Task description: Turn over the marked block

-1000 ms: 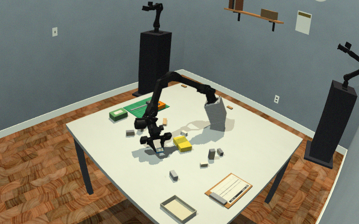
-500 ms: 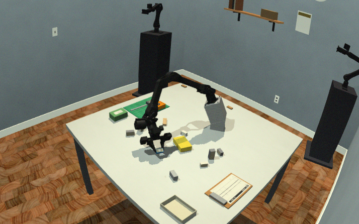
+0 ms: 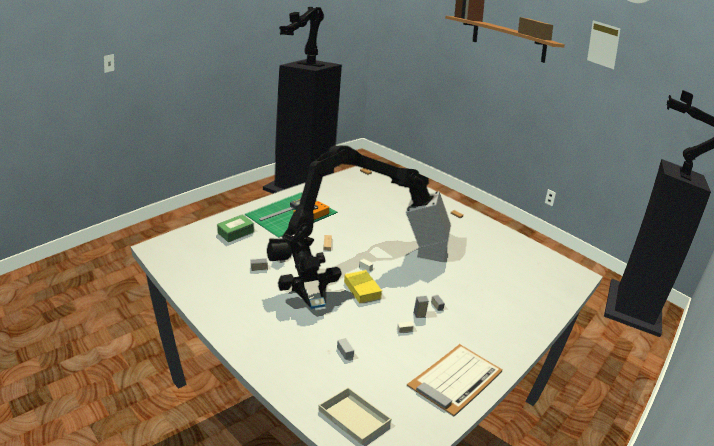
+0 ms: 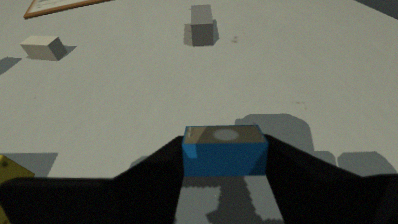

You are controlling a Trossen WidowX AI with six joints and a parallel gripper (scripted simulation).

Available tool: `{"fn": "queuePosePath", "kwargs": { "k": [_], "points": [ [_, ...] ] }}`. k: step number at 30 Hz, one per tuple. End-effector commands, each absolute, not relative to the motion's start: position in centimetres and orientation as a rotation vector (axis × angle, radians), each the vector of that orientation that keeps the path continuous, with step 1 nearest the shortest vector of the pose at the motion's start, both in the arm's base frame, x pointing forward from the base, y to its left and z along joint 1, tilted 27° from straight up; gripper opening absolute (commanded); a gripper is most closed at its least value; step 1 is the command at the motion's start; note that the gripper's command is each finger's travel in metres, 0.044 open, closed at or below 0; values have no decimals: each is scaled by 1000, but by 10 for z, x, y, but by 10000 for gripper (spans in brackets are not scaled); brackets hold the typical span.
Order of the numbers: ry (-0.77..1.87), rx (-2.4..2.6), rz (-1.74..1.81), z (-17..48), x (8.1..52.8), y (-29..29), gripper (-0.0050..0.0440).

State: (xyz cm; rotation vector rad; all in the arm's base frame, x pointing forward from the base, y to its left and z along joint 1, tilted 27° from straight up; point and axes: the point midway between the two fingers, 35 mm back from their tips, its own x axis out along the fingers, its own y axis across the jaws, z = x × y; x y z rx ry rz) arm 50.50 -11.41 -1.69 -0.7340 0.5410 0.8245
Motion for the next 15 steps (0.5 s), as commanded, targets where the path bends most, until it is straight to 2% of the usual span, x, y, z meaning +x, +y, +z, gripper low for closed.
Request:
{"fn": "queuePosePath", "kwargs": {
  "k": [1, 15],
  "points": [
    [523, -751, 814, -13, 511, -119, -50],
    [524, -751, 814, -23, 512, -124, -50]
  ]
}}
